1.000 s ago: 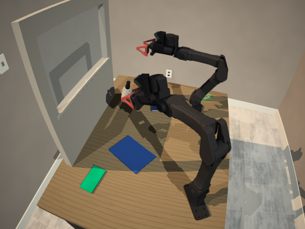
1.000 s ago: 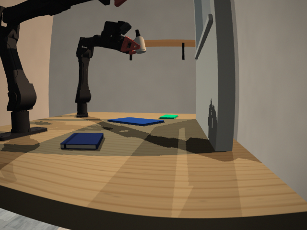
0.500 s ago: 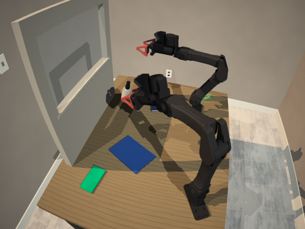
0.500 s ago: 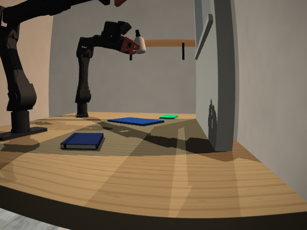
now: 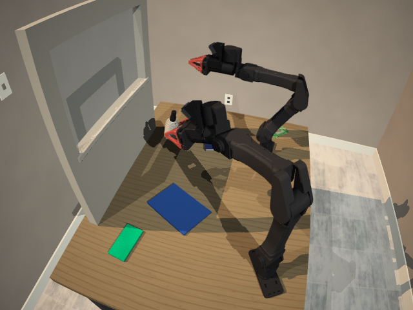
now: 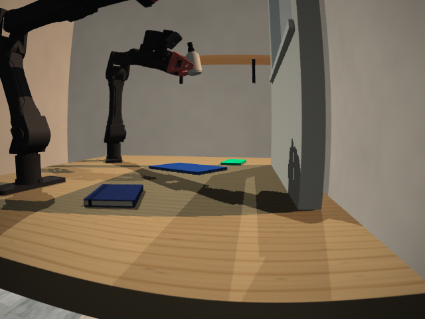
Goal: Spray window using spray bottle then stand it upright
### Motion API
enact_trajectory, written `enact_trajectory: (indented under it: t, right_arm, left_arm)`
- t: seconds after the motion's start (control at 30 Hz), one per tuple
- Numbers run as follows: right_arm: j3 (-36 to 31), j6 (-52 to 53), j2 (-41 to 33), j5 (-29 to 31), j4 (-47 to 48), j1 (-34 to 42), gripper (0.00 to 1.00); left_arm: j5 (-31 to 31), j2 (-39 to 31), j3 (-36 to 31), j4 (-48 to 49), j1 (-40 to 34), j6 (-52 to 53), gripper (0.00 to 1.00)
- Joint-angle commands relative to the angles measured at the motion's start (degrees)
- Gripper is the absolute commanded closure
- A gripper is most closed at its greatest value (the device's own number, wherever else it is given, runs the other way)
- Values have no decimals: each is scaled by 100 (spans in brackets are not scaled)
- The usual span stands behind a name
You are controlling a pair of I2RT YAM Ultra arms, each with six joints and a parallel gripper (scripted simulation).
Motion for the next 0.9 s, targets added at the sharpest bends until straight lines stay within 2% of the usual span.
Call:
enact_trajectory:
  t: [0.0, 0.33, 0.37, 0.5, 0.7, 0.8, 0.87]
  right_arm:
    - [-51, -19, 102, -5, 6, 5, 100]
    - [-51, -17, 102, -5, 6, 5, 100]
    - [-51, -17, 102, -5, 6, 5, 100]
    - [-51, -17, 102, -5, 6, 5, 100]
    - [-51, -17, 102, -5, 6, 5, 100]
    - [-51, -17, 102, -5, 6, 5, 100]
    - [-51, -17, 102, -5, 6, 5, 100]
  left_arm:
    - [7, -50, 69, 63, -34, 31, 100]
    - [9, -84, -79, 128, -35, 31, 100]
    - [-94, 99, 332, 147, 82, 166, 100]
    - [-193, 174, 467, -140, 103, 494, 100]
    - [-603, 697, 1190, -763, 284, 1922, 100]
    - [-835, 951, 1931, -970, 379, 2590, 100]
    - [-908, 1193, 2058, -1247, 400, 2867, 100]
